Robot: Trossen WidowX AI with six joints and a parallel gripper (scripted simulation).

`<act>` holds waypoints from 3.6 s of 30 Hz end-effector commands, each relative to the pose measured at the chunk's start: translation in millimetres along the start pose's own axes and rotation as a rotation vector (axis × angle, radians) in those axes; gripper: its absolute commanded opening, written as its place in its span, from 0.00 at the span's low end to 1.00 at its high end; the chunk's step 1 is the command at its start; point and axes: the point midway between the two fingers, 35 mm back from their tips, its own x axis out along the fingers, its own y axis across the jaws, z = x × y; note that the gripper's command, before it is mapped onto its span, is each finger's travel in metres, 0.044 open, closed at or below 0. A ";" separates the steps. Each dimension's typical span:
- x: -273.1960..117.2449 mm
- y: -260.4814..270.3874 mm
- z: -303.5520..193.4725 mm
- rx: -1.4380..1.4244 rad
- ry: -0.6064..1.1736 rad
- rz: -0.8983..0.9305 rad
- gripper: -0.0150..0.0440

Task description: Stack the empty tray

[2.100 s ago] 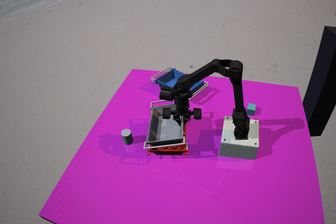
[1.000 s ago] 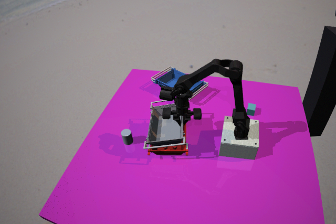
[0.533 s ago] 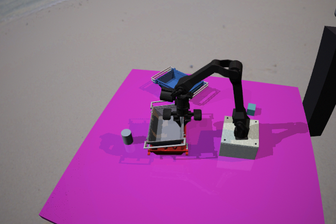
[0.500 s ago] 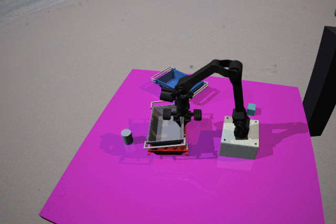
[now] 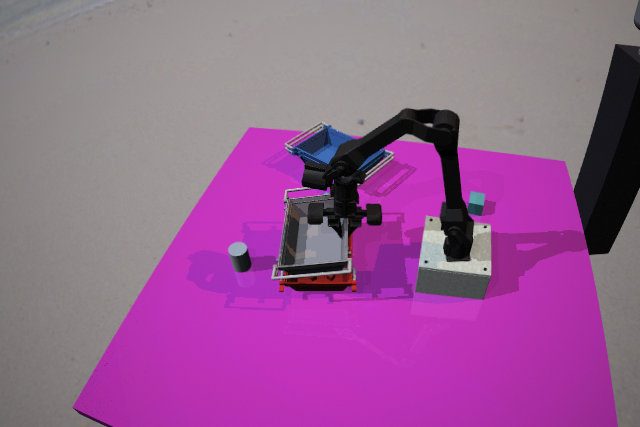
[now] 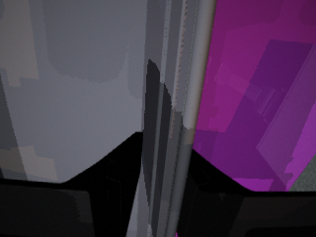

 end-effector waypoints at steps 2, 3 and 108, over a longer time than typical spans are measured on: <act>6.7 -7.3 -0.1 0.000 -0.001 -0.035 0.25; 6.7 -7.3 -0.1 0.000 -0.001 -0.035 0.25; 15.4 -9.4 0.0 0.000 -0.001 -0.036 0.25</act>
